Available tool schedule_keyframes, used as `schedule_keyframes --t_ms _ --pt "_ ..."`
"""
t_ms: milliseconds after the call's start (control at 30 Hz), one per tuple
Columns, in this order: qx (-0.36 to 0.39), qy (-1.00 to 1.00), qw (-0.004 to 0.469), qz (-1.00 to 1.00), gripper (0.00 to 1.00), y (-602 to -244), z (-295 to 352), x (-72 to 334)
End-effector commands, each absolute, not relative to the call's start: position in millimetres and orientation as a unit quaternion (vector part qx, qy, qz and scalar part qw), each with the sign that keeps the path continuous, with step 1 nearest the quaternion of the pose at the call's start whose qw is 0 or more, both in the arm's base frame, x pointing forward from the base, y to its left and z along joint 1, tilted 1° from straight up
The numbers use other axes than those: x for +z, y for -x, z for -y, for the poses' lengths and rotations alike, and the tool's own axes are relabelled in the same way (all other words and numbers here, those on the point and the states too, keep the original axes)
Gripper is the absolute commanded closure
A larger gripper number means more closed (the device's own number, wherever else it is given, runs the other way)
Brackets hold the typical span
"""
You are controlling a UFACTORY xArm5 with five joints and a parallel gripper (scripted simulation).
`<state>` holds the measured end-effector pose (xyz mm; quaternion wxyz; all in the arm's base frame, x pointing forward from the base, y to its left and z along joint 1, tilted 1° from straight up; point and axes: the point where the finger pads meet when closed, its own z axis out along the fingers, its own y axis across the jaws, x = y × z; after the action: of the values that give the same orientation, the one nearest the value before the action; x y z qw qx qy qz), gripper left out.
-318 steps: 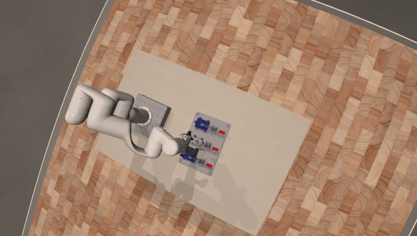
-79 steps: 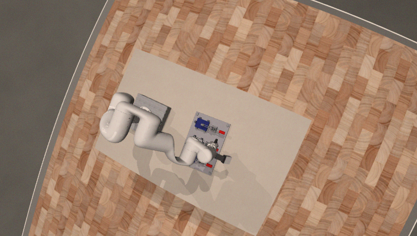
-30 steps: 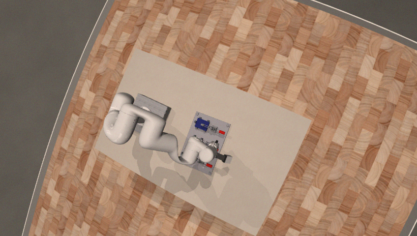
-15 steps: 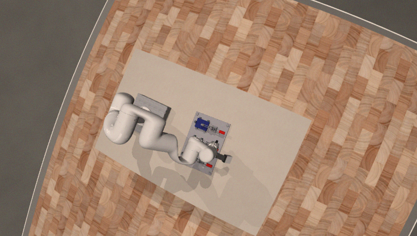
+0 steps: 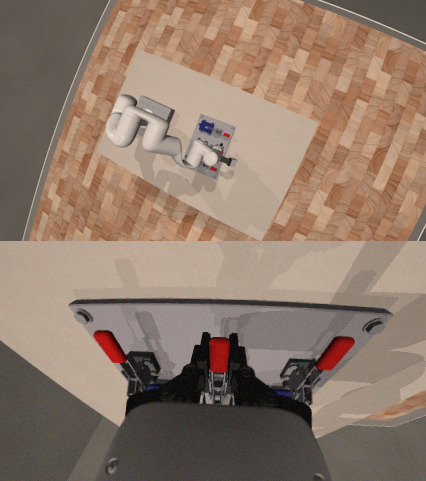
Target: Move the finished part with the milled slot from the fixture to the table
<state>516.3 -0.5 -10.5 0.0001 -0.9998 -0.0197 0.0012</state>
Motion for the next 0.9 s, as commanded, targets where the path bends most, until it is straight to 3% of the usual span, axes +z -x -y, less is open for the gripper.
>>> schedule_keyframes --t_ms 0,867 --pt "-0.001 1.0 0.0 0.02 1.0 -517.9 0.7 -8.6" --pt "-0.001 1.0 0.0 0.02 1.0 -515.4 0.7 -2.3"
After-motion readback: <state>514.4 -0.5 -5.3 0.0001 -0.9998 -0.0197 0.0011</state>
